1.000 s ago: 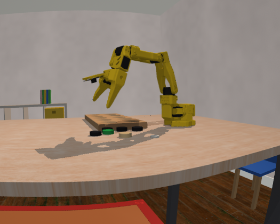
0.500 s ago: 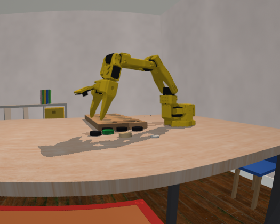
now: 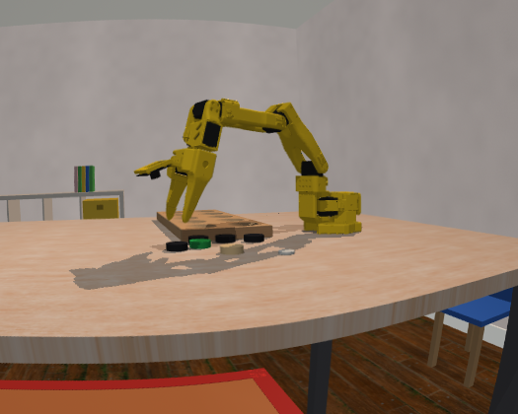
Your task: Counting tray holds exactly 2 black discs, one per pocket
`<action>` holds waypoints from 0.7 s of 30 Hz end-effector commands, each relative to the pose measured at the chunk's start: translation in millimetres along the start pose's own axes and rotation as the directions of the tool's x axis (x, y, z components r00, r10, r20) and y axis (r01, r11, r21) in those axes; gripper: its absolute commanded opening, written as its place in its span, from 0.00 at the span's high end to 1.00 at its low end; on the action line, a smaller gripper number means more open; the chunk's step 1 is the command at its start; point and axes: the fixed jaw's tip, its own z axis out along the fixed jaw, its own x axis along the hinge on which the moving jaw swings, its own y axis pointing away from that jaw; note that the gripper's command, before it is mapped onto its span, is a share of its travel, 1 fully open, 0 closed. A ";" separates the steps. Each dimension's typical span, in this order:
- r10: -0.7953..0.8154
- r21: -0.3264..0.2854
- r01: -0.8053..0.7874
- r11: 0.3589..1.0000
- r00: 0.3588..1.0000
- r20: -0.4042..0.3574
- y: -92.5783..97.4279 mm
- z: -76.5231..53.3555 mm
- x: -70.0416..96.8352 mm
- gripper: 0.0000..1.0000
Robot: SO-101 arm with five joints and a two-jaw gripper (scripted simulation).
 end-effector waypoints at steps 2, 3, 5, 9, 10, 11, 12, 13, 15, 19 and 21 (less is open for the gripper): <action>0.000 0.001 -0.001 1.000 0.990 0.144 -1.8 -31.4 -22.0 0.73; 0.000 0.001 -0.001 1.000 0.990 0.144 -1.8 -31.4 -22.0 0.73; 0.000 0.001 -0.001 1.000 0.990 0.144 -1.8 -31.4 -22.0 0.73; 0.001 0.001 -0.001 1.000 0.989 0.150 -1.7 -34.4 -23.0 0.73; 0.001 0.001 -0.001 1.000 0.989 0.150 -1.7 -34.4 -23.0 0.73; 0.001 0.001 -0.001 1.000 0.989 0.150 -1.7 -34.4 -23.0 0.73; 0.001 0.001 -0.001 1.000 0.989 0.150 -1.7 -34.4 -23.0 0.73; 0.001 0.001 -0.001 1.000 0.989 0.150 -1.7 -34.4 -23.0 0.73; 0.001 0.001 -0.001 1.000 0.989 0.150 -1.7 -34.4 -23.0 0.73; 0.001 0.001 -0.001 1.000 0.989 0.150 -1.7 -34.4 -23.0 0.73; 0.001 0.001 -0.001 1.000 0.989 0.150 -1.7 -34.4 -23.0 0.73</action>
